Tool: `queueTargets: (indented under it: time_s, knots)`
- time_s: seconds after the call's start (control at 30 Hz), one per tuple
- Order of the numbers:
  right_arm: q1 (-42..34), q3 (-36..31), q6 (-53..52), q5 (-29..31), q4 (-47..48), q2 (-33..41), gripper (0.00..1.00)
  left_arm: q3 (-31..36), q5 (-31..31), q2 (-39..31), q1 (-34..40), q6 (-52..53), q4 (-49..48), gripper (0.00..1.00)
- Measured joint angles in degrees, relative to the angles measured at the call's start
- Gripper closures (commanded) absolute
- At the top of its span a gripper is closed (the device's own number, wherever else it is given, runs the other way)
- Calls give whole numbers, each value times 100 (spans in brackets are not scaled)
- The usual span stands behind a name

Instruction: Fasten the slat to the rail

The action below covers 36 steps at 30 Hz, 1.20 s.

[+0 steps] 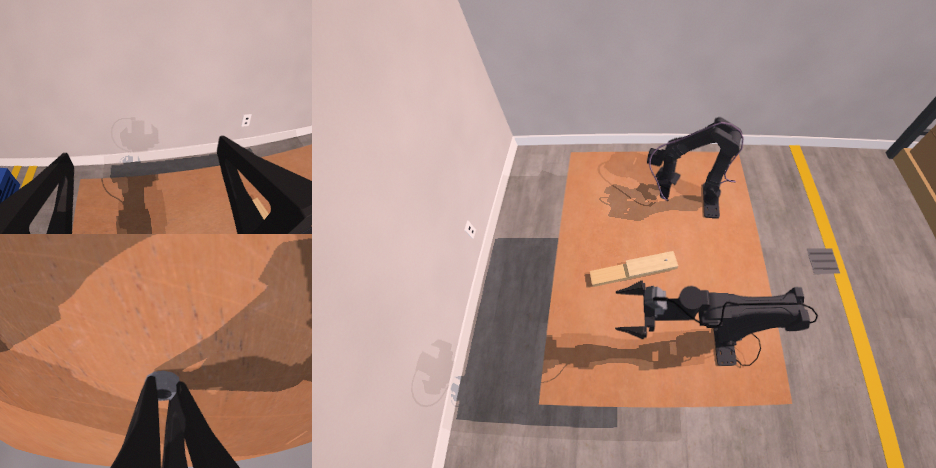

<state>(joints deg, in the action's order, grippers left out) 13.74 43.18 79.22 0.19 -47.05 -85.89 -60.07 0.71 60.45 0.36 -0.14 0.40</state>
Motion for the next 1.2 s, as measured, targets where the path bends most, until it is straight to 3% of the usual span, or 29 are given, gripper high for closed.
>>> queueTargets:
  time_s: [1.2]
  knots:
    - [0,549,0,0,-892,181,88,0,0,0,0,0,0,0]
